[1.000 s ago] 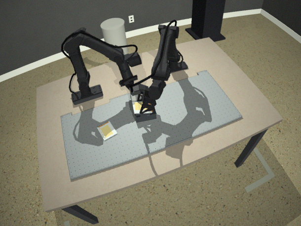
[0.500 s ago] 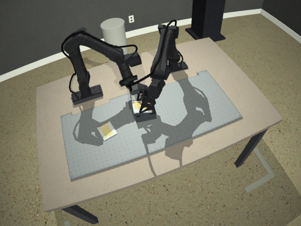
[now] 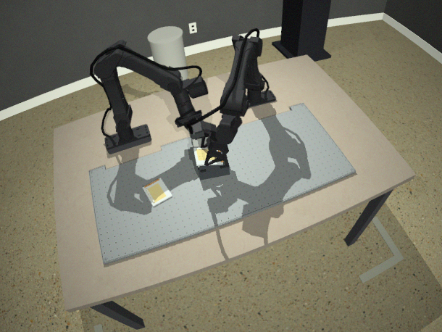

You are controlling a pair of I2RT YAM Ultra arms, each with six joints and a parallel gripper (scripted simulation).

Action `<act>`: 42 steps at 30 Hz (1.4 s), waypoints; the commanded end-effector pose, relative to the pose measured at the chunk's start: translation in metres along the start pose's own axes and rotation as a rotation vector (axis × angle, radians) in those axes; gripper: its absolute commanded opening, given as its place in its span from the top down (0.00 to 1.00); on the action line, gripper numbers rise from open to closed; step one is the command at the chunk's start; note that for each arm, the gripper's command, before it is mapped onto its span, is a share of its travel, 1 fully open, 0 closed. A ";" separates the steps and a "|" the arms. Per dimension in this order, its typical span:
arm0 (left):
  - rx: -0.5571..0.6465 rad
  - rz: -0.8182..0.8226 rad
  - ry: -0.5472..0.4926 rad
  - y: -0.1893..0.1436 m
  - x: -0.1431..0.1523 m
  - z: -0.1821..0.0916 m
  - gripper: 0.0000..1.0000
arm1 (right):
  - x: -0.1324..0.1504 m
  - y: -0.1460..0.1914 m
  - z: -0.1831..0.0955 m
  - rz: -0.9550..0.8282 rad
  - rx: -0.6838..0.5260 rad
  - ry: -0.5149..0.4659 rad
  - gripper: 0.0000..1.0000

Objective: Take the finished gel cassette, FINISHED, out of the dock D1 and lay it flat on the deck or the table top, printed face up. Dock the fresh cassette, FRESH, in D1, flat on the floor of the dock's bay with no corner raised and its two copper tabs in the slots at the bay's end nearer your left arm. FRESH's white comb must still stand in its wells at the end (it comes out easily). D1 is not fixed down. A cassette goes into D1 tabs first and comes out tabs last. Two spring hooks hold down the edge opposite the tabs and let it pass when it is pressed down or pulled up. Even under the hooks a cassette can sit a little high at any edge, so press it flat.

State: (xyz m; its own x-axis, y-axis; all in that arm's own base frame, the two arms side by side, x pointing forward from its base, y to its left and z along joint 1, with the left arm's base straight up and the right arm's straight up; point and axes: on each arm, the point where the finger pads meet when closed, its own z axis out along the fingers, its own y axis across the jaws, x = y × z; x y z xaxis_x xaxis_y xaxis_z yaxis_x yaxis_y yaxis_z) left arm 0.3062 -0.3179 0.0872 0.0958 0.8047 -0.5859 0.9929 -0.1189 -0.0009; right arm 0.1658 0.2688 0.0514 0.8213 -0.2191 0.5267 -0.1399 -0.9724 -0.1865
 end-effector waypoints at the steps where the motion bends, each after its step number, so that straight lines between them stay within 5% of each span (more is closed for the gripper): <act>1: -0.022 0.030 -0.033 0.003 -0.019 -0.012 1.00 | -0.059 0.050 0.019 -0.101 -0.143 -0.202 1.00; 42: -0.022 0.034 -0.034 0.003 -0.025 -0.018 1.00 | -0.059 0.050 0.019 -0.101 -0.143 -0.202 1.00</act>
State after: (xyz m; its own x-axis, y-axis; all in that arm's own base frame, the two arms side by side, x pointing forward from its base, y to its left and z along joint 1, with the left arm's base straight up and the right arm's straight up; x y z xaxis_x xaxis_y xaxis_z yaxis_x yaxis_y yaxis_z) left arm 0.3039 -0.3158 0.0888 0.0868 0.8124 -0.5766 0.9929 -0.1178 -0.0165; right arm 0.1658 0.2688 0.0514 0.8213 -0.2191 0.5267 -0.1399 -0.9724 -0.1865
